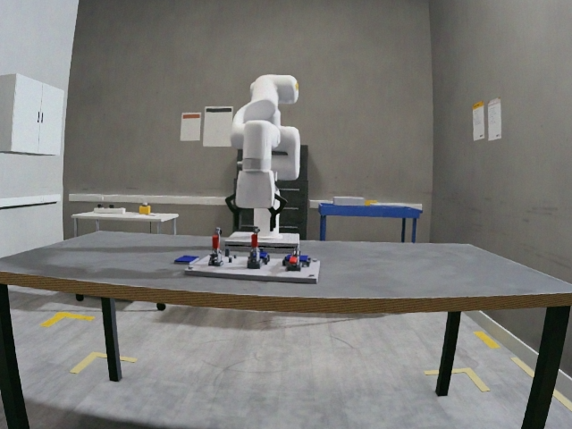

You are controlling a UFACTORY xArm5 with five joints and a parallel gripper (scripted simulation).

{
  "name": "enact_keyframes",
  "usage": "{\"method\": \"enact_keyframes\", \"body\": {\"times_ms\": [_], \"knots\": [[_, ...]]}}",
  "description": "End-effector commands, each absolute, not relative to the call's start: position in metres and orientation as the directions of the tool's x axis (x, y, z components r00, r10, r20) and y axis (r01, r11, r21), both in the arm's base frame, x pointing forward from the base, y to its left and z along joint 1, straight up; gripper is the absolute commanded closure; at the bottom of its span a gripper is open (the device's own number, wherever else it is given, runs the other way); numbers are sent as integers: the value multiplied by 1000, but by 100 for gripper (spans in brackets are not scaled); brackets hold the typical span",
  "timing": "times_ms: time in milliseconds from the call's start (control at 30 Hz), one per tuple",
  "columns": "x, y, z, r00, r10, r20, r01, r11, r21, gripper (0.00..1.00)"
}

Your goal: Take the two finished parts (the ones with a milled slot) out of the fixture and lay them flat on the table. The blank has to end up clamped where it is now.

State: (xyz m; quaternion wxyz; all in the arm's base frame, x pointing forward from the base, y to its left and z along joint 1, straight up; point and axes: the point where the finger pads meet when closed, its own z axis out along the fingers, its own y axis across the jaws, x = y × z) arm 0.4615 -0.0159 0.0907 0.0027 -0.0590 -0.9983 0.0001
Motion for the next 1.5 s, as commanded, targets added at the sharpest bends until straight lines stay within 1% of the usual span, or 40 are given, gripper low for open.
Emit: {"method": "enact_keyframes", "body": {"times_ms": [0,300,800,1133,1467], "knots": [[459,-15,92,-993,118,2,118,993,0,0],[444,-14,92,-993,118,2,118,993,0,0],[399,-8,92,-993,118,2,118,993,0,0],[388,-7,92,-993,118,2,118,993,0,0],[387,-7,92,-993,118,2,118,993,0,0]]}}
